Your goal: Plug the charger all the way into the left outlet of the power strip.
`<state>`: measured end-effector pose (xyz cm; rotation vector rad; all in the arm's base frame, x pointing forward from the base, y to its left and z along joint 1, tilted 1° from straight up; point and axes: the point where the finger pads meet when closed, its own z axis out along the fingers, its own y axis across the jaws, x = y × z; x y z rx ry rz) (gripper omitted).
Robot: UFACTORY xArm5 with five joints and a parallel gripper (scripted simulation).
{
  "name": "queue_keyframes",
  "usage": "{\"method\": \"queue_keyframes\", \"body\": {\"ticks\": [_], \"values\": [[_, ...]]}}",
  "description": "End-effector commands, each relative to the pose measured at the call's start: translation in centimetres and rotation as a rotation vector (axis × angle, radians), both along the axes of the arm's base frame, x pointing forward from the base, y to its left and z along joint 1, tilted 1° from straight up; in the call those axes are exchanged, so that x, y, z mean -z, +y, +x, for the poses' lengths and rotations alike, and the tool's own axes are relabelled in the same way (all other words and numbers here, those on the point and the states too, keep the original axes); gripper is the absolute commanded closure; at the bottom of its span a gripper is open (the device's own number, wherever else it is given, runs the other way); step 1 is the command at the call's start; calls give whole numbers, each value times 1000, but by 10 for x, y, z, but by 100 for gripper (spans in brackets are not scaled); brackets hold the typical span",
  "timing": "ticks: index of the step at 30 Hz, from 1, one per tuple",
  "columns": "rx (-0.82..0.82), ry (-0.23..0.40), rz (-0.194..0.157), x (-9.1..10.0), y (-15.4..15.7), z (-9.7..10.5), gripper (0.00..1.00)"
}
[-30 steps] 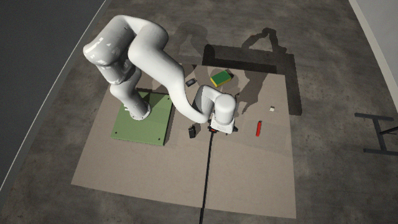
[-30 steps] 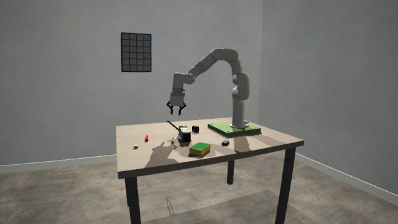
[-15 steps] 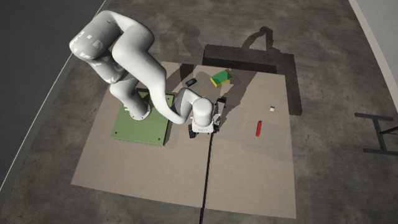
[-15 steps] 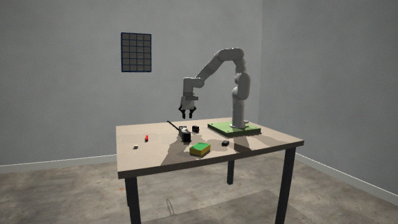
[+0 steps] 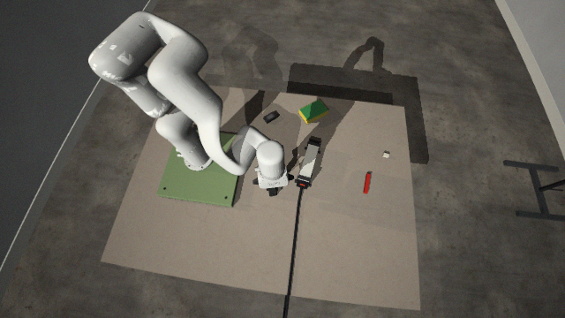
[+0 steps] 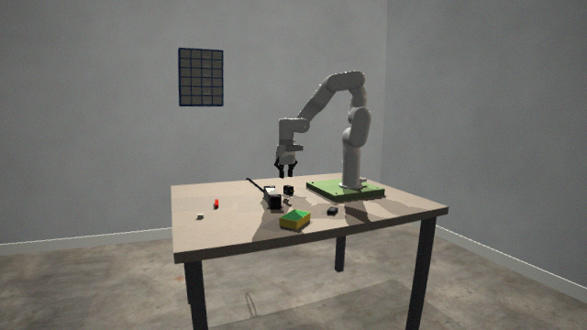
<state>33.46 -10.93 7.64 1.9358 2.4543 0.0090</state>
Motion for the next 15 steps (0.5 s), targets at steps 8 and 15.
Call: {"method": "queue_keyframes", "body": {"ticks": [8,15], "values": [[-36,2,0,3,1,-10,47],[-38,3,0,3,1,-10,47]]}}
